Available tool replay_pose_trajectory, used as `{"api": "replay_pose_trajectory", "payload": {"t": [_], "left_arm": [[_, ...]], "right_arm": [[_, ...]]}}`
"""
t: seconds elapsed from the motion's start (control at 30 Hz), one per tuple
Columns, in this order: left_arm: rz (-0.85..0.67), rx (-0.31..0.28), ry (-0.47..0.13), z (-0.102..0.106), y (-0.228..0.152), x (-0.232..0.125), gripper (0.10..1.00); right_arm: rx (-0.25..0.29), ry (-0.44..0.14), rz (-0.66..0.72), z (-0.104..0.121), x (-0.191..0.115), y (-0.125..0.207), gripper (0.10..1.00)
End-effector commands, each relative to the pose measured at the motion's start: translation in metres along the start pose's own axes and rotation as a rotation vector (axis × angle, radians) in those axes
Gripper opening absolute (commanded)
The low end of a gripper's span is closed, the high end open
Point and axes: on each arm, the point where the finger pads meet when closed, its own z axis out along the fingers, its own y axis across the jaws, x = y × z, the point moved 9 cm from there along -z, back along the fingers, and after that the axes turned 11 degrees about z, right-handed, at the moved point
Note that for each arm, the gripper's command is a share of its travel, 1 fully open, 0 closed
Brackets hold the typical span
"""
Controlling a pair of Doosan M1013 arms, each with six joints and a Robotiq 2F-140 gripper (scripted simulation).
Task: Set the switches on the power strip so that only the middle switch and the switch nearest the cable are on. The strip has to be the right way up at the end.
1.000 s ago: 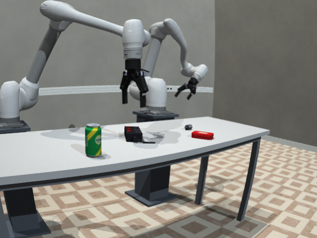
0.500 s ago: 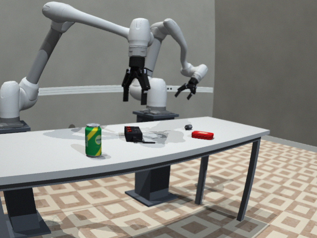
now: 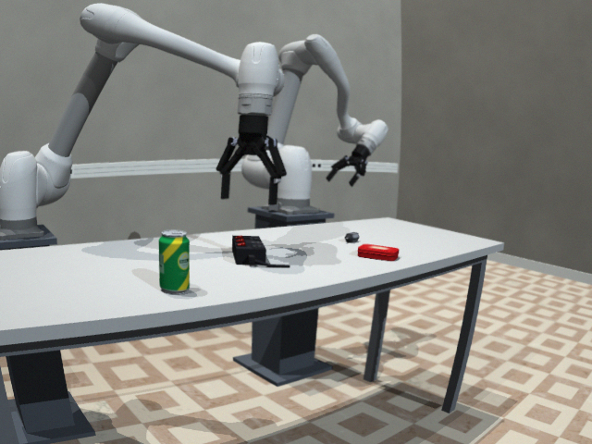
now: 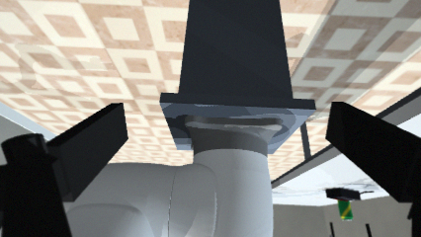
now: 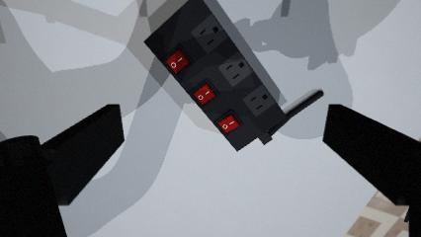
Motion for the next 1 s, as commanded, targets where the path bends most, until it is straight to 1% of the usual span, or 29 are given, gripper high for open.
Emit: {"api": "replay_pose_trajectory", "payload": {"t": [0.0,0.07,0.1,0.2,0.23,0.27,0.97], "left_arm": [[0.000,0.000,0.001,-0.0004,0.0000,-0.0001,1.000],[0.000,0.000,0.001,-0.0004,0.0000,-0.0001,1.000],[0.000,0.000,0.001,-0.0004,0.0000,-0.0001,1.000],[0.000,0.000,0.001,-0.0004,0.0000,-0.0001,1.000],[0.000,0.000,0.001,-0.0004,0.0000,-0.0001,1.000],[0.000,0.000,0.001,-0.0004,0.0000,-0.0001,1.000],[0.000,0.000,0.001,-0.0004,0.0000,-0.0001,1.000]], "right_arm": [[0.000,0.010,-0.279,0.0199,-0.0009,-0.0067,1.000],[0.000,0.010,-0.279,0.0199,-0.0009,-0.0067,1.000],[-0.001,0.010,-0.425,0.0219,-0.0009,-0.0074,1.000],[-0.002,0.012,-0.551,0.0236,-0.0012,-0.0080,1.000],[-0.001,0.016,-0.600,0.0236,-0.0014,-0.0079,0.099],[-0.001,0.020,-0.645,0.0236,-0.0017,-0.0077,0.099],[-0.001,0.020,-0.645,0.0236,-0.0017,-0.0077,0.099]]}}
